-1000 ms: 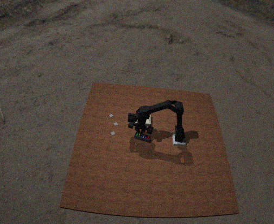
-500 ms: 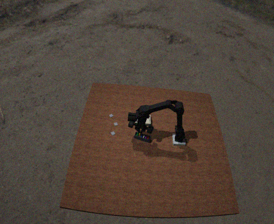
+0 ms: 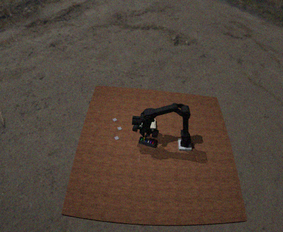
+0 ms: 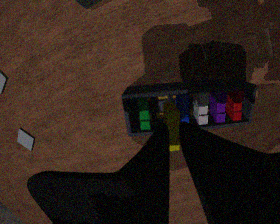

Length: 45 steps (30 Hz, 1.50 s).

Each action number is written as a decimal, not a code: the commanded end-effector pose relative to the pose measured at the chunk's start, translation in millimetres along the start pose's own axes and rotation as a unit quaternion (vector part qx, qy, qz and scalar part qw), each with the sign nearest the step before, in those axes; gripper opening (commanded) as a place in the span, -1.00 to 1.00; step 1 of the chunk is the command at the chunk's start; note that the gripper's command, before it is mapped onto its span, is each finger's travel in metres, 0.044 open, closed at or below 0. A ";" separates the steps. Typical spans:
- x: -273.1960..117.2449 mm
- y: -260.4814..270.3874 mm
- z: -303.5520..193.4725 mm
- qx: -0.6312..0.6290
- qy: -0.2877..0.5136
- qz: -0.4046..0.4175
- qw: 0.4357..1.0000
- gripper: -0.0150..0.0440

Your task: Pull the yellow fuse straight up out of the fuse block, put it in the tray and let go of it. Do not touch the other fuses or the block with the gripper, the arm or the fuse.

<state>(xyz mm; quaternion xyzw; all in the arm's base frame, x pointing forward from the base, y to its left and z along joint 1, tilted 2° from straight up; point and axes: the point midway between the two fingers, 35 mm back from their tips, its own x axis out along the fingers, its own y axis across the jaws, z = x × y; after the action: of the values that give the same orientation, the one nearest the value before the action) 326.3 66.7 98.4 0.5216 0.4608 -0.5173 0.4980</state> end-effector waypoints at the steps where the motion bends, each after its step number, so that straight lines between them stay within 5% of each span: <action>1: -4.9 1.4 -1.2 0.000 0.003 0.003 1.000 -0.49; 21: -23.7 2.7 2.4 0.000 0.003 0.003 1.000 -0.49; 45: -24.5 27.7 140.6 0.000 -0.004 0.004 1.000 -0.49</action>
<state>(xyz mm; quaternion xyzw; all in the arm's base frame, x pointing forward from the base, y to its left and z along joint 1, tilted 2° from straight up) 341.4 -54.9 125.5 0.5194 0.4581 -0.5196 0.5003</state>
